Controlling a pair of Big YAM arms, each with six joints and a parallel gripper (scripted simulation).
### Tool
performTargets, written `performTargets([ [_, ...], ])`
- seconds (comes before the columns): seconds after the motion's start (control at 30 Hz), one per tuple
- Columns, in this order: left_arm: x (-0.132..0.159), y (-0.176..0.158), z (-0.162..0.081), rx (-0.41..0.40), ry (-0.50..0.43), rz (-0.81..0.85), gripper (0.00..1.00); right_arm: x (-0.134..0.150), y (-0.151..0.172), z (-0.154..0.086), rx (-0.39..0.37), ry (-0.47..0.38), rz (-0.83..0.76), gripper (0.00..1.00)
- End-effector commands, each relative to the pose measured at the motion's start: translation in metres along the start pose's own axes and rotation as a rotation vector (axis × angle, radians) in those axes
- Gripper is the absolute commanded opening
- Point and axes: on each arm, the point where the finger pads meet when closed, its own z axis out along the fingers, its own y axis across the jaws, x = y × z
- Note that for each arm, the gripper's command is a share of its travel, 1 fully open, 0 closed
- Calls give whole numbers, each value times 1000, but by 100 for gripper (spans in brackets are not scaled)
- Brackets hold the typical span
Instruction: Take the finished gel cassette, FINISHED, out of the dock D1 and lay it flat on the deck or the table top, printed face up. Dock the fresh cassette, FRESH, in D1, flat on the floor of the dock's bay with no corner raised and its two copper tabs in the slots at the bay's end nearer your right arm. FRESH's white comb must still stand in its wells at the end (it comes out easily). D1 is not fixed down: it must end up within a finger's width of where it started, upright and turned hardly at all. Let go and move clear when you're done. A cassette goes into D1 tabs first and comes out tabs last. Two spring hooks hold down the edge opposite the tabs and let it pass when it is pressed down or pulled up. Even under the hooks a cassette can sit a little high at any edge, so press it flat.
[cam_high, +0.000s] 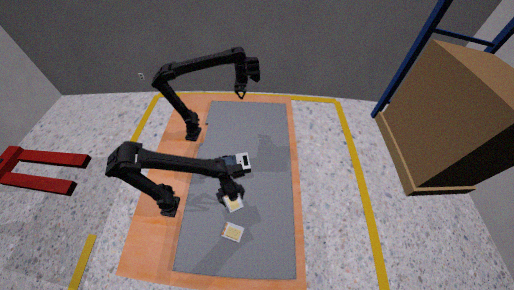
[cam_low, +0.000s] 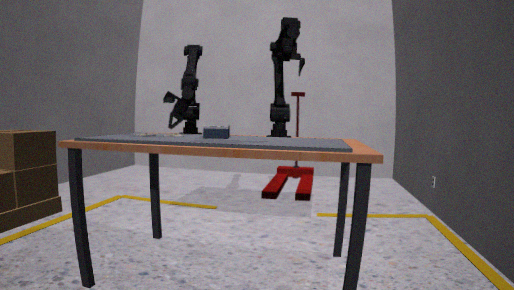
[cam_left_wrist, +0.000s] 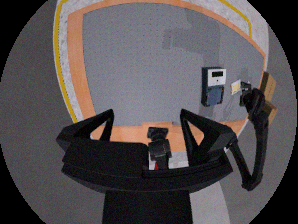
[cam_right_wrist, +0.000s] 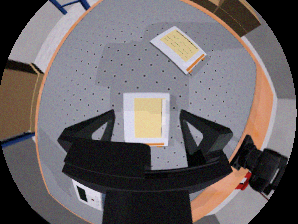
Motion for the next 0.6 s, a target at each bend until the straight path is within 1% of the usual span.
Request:
performTargets([
  [0.0, -6, 1, -20, -5, -40, 10, 100, 6, 3, 3, -2, -1, 4, 98],
  [0.57, -6, 1, -20, -5, -40, 10, 100, 11, 3, 10, -2, -1, 4, 98],
])
